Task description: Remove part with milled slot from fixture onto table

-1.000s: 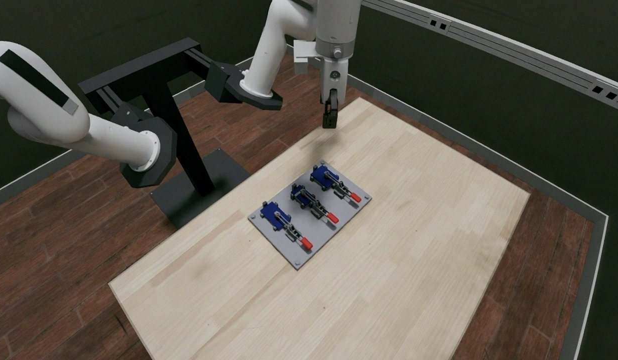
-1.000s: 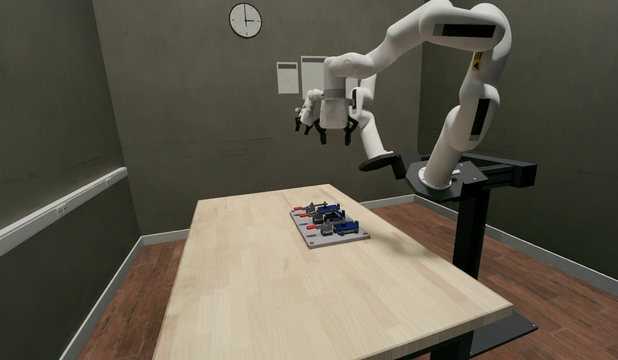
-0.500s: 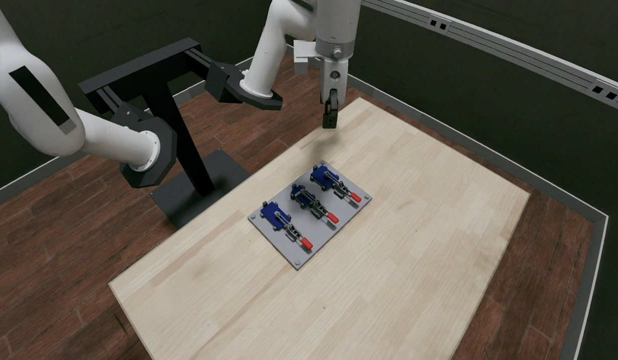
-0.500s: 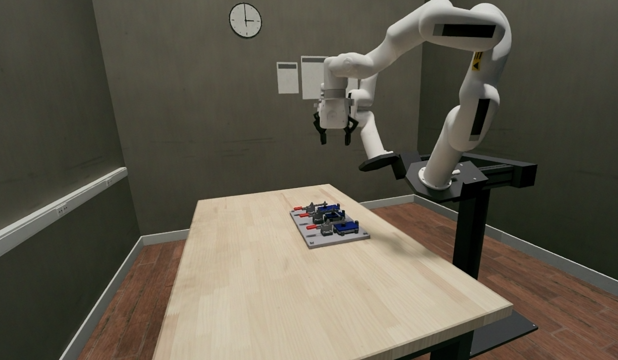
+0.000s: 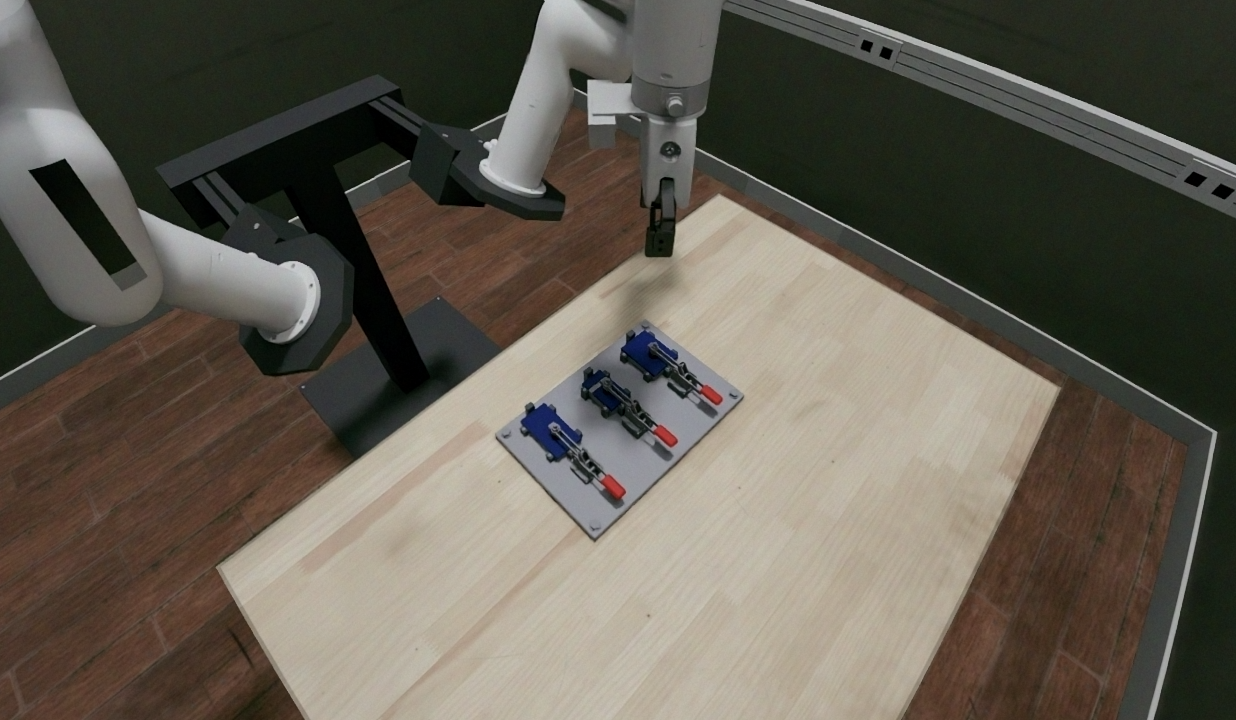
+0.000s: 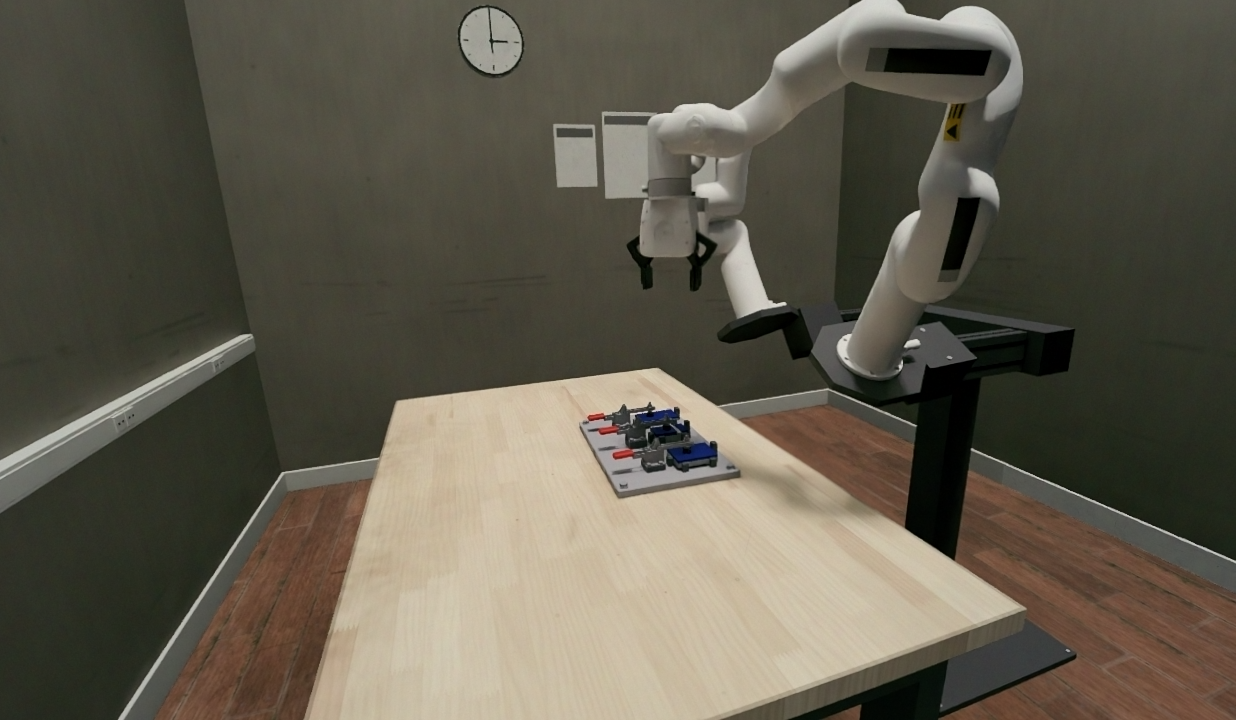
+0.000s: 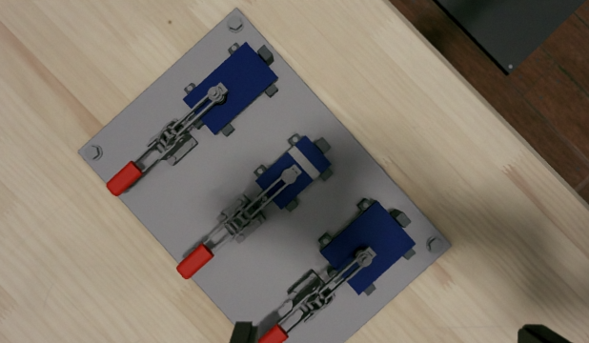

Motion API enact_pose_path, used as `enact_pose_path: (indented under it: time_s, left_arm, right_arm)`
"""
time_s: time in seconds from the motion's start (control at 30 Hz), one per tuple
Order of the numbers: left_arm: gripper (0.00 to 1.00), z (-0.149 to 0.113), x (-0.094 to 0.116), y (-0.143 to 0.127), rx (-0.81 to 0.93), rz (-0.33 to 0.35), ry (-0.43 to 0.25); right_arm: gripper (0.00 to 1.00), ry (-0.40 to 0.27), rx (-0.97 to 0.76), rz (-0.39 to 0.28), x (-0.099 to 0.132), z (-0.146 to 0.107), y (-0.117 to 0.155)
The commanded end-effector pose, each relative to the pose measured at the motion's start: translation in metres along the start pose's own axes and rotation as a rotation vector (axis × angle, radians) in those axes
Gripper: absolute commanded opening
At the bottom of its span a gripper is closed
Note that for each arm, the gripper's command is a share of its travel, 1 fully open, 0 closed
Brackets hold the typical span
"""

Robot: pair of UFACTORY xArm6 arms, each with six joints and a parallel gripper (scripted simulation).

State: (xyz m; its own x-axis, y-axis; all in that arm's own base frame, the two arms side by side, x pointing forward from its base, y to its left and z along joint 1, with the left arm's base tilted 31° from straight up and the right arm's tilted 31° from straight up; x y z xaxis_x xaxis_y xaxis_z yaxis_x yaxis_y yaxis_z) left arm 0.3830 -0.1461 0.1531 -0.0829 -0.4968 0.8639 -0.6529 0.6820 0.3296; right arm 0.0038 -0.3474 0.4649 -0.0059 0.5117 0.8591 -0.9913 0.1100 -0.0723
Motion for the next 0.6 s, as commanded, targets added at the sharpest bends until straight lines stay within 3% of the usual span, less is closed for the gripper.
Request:
enact_pose_path:
  time_s: [0.0,0.33,0.47,0.53,0.57]
  left_arm:
    - [1.00,-0.001,0.002,-0.001,0.001,0.004,-0.001]
    - [1.00,-0.001,0.001,-0.001,-0.002,0.004,-0.001]
    - [1.00,0.002,-0.010,-0.006,-0.066,0.001,-0.007]
    - [1.00,0.009,-0.033,-0.016,-0.208,-0.005,-0.015]
    - [1.00,0.009,-0.036,-0.017,-0.221,-0.006,-0.016]
  right_arm:
    - [1.00,0.005,-0.004,-0.003,0.002,0.001,0.002]
    - [1.00,0.005,-0.004,-0.003,0.002,0.001,0.002]
    - [1.00,0.005,-0.004,-0.003,0.002,0.001,0.002]
    - [1.00,0.005,-0.004,-0.003,0.002,0.001,0.002]
    - [1.00,0.005,-0.004,-0.003,0.002,0.001,0.002]
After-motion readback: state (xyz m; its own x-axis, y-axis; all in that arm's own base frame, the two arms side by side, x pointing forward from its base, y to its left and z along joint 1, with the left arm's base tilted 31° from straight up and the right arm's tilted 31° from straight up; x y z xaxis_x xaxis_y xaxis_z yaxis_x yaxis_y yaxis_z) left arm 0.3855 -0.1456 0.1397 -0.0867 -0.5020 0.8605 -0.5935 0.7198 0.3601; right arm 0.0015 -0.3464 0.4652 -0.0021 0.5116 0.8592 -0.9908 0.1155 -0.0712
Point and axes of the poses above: on each arm, the point where the finger pads meet when closed, its own x axis back along the fingers, its own y axis across the jaws, z = x × y, the point moved 1 cm from there along x, back along the fingers, and after that the axes turned 8 degrees about -x, right-handed, at the moved point
